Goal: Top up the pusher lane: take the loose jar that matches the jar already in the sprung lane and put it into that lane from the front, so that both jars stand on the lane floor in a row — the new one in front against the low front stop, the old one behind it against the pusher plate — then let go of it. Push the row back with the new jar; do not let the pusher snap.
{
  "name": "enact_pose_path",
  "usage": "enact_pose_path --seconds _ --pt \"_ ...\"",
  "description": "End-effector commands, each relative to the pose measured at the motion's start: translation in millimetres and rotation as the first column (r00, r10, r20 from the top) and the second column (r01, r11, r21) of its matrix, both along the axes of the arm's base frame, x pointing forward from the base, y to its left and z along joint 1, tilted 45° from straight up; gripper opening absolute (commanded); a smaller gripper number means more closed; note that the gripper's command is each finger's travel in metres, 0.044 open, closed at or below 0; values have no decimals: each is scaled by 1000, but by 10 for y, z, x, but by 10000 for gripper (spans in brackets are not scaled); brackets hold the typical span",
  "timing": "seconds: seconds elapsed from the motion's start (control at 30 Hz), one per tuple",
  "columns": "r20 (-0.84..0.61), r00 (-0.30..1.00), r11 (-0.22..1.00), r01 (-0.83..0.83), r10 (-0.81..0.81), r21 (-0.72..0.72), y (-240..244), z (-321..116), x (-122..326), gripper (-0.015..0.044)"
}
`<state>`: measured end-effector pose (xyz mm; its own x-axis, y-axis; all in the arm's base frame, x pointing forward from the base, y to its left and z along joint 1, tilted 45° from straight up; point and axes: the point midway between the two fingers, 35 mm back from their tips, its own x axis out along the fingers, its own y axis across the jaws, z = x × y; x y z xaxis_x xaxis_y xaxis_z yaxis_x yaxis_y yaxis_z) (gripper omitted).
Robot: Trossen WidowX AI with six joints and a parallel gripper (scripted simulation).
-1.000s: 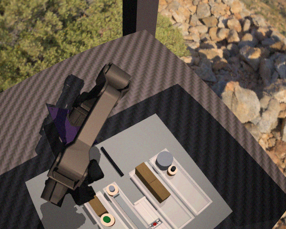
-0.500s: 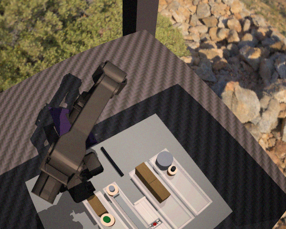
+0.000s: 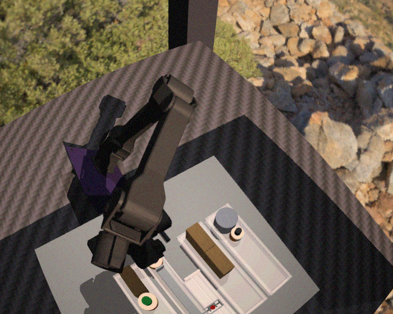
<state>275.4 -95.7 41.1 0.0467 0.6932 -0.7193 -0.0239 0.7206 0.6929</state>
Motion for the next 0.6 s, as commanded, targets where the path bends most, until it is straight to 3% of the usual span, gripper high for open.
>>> enact_pose_path --seconds 0.0,0.57 --pt "8 1000 1000 -2 2 8 203 47 -10 0" --pt "10 1000 1000 -3 3 9 412 -123 -8 0"
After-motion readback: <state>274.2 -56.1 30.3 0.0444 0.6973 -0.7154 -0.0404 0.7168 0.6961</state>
